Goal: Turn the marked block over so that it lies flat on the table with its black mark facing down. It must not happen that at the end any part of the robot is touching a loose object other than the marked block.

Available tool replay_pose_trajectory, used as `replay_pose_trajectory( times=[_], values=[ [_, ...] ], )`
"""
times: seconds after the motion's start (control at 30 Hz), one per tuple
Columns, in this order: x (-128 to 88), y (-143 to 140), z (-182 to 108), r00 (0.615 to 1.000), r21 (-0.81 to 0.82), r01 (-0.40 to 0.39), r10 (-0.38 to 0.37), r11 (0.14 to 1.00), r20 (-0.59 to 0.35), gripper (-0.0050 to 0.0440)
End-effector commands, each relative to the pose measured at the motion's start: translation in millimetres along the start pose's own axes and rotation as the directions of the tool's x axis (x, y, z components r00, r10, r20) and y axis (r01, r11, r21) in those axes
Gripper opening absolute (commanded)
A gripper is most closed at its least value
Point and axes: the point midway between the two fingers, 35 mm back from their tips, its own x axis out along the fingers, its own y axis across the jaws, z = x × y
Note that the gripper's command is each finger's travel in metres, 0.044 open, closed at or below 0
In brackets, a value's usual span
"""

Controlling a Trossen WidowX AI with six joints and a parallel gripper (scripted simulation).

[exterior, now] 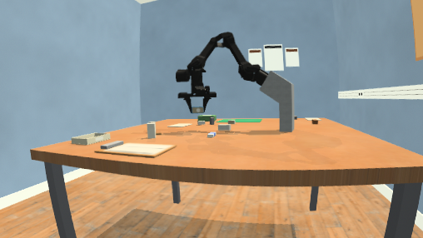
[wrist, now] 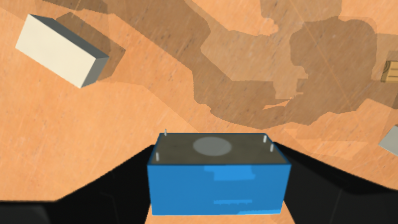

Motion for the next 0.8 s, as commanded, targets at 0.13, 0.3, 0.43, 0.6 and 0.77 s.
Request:
replay_pose_trajectory(
  times=[0.13, 0.3, 0.43, 0.6, 0.77],
  values=[
    [-6.9, 1.2, -6.9, 1.0, 0.005, 0.011, -0.011, 1.0, -0.006, -0.005],
    [-6.2, 5.3, -10.4, 1.0, 0.003, 0.008, -0.008, 1.0, -0.005, -0.005],
    [-6.4, 10.2, -18.3, 1.0, 0.002, 0.008, -0.008, 1.0, -0.006, -0.005],
    [-6.6, 16.3, -28.3, 1.0, 0.002, 0.008, -0.008, 1.0, -0.007, -0.005],
    [-6.7, 20.2, -34.7, 1.0, 0.001, 0.009, -0.009, 1.0, -0.007, -0.005]
  ],
)
